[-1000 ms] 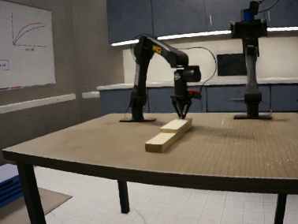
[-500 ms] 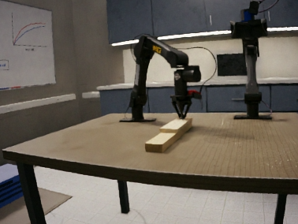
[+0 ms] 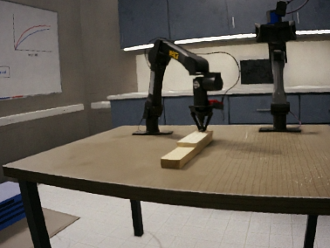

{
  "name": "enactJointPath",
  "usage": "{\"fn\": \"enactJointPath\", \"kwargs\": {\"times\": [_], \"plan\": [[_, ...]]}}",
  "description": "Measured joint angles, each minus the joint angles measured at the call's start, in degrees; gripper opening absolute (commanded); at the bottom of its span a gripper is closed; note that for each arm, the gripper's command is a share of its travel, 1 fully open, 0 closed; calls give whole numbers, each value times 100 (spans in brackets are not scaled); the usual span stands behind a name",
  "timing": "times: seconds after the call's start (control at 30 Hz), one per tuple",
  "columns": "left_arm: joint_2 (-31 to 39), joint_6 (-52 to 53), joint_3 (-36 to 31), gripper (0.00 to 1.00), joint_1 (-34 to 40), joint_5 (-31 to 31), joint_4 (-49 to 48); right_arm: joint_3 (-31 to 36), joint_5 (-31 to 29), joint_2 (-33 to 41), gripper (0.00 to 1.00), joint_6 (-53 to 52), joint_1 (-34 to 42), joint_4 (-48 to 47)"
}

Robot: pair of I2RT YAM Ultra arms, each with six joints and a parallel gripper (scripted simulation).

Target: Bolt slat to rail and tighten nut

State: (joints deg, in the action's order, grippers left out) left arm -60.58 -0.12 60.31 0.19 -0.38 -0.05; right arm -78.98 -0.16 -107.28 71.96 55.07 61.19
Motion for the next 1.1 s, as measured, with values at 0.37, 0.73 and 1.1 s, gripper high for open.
{"fn": "enactJointPath", "kwargs": {"times": [0.37, 0.73, 1.1], "plan": [[0, 0, 0, 100, 0, 0, 0, 0, 0, 0, 34, 0, 0, -52], [0, 0, 0, 100, 0, 0, 0, 0, 0, -11, 34, 0, 0, -111], [0, 0, 0, 100, 0, 0, 0, 9, 0, -50, 21, 0, 0, -131]]}}
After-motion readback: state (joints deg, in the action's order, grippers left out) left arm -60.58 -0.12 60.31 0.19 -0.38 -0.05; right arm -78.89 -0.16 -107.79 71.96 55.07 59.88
